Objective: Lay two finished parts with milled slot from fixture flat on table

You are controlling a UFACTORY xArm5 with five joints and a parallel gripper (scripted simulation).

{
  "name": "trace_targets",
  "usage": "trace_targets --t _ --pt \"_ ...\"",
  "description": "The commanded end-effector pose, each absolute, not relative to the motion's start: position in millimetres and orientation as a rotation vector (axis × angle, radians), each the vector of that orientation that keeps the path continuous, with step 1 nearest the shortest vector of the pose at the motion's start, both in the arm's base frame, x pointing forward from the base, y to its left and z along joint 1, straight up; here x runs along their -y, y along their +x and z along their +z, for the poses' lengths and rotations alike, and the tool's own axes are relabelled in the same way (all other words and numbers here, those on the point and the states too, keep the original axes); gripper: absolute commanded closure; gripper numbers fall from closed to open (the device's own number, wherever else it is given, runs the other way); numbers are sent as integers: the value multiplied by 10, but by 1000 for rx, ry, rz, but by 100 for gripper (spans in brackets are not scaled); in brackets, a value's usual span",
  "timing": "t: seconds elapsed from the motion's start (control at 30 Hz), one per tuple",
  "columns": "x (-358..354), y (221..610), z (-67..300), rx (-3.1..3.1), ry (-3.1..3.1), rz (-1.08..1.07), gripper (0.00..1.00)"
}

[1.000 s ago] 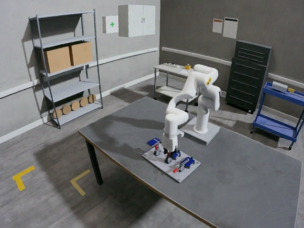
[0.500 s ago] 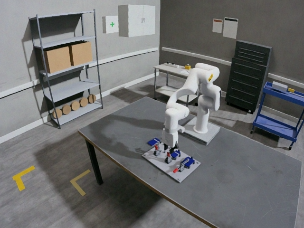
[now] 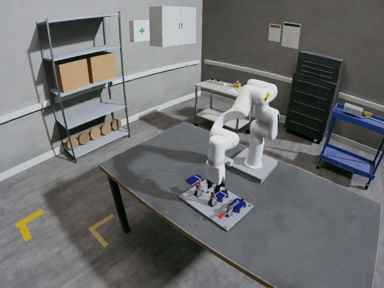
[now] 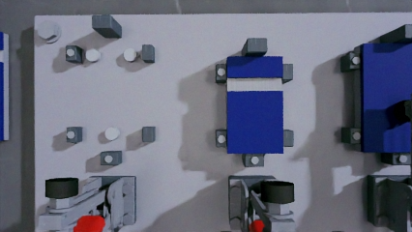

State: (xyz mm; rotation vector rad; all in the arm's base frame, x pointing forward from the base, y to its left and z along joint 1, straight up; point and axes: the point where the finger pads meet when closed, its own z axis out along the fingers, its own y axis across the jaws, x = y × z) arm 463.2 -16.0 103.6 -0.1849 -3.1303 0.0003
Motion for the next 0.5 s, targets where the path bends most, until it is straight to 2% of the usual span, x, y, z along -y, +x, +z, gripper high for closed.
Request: trace_targets --t 0.0,0.13,0.17,0.47 --pt "161 4644 1052 3134 -185 0 52" --pt "161 4644 1051 3134 -185 0 52" --pt "161 4644 1051 3134 -185 0 0" --pt "161 4644 1006 3134 -185 0 0"
